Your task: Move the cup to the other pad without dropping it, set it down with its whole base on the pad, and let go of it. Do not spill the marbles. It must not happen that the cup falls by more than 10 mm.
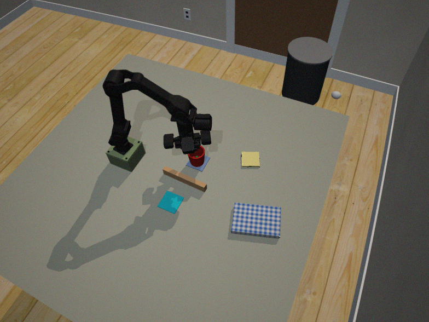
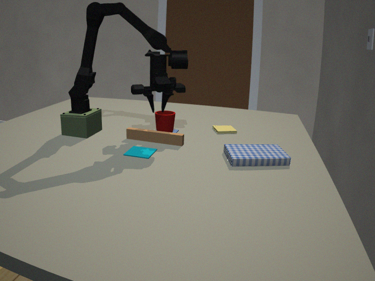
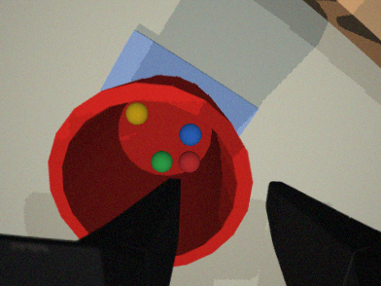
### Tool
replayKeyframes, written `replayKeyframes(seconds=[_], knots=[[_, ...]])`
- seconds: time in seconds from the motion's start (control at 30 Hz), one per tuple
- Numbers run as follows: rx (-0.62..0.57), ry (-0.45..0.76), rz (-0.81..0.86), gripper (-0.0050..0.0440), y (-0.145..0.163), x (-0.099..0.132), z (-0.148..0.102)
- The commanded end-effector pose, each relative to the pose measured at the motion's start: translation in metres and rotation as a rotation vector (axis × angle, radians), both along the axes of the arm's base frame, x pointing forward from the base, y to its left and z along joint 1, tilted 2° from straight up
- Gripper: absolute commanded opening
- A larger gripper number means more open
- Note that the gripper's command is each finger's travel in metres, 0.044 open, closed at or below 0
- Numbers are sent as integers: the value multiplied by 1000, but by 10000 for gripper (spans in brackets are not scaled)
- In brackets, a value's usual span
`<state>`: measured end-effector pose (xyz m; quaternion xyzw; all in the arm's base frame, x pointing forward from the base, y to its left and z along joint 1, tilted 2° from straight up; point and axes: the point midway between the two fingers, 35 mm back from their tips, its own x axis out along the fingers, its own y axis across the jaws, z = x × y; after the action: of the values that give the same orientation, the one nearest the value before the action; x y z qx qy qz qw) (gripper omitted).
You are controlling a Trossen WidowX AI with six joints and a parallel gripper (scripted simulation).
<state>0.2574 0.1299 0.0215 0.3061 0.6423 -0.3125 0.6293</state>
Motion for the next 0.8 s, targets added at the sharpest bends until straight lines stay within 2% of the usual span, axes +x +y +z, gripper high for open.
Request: replayKeyframes(seconds=[0.0, 0.77], knots=[[2, -4, -5, 148, 0, 0, -6], [2, -4, -5, 148, -1, -2, -36]])
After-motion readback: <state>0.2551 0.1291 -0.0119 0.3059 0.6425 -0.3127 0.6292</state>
